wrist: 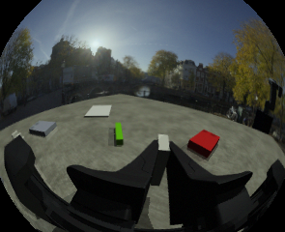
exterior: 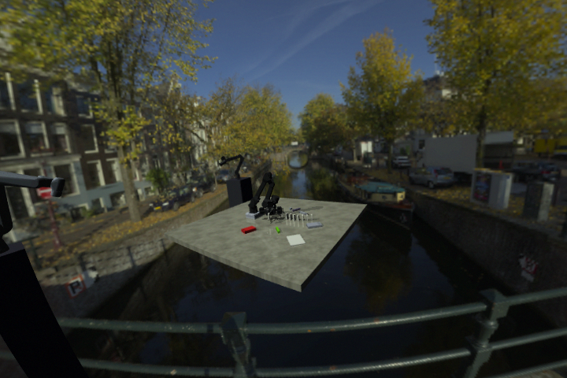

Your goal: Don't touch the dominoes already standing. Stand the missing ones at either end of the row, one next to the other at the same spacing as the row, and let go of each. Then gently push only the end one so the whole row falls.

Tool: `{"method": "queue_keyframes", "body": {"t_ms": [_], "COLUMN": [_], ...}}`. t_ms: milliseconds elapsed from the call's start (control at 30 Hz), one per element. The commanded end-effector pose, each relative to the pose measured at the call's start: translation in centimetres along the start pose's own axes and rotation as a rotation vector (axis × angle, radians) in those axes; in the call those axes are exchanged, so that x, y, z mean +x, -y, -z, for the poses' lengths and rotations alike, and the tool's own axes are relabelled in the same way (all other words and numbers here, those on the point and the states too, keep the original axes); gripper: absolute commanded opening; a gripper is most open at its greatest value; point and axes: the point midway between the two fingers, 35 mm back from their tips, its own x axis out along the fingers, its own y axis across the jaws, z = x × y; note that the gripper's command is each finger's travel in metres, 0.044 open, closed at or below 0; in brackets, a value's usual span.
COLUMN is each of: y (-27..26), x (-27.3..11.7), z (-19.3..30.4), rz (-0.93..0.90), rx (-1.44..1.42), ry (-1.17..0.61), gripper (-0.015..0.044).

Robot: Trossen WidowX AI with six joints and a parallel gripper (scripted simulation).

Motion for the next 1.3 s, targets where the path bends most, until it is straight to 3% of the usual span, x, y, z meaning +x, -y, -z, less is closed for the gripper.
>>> {"method": "queue_keyframes", "body": {"t_ms": [0, 700, 1200, 1267], "y": [0.1, 0.7, 0.7, 0.6], "x": [0.1, 0.2, 0.2, 0.2], "z": [1.0, 3.5, 3.5, 3.1], "rz": [0.0, 0.007, 0.007, 0.007], "rx": [0.0, 0.001, 0.001, 0.0], "ry": [-0.005, -0.015, -0.015, -0.015], "gripper": [0.0028, 0.0028, 0.0421, 0.044]}}
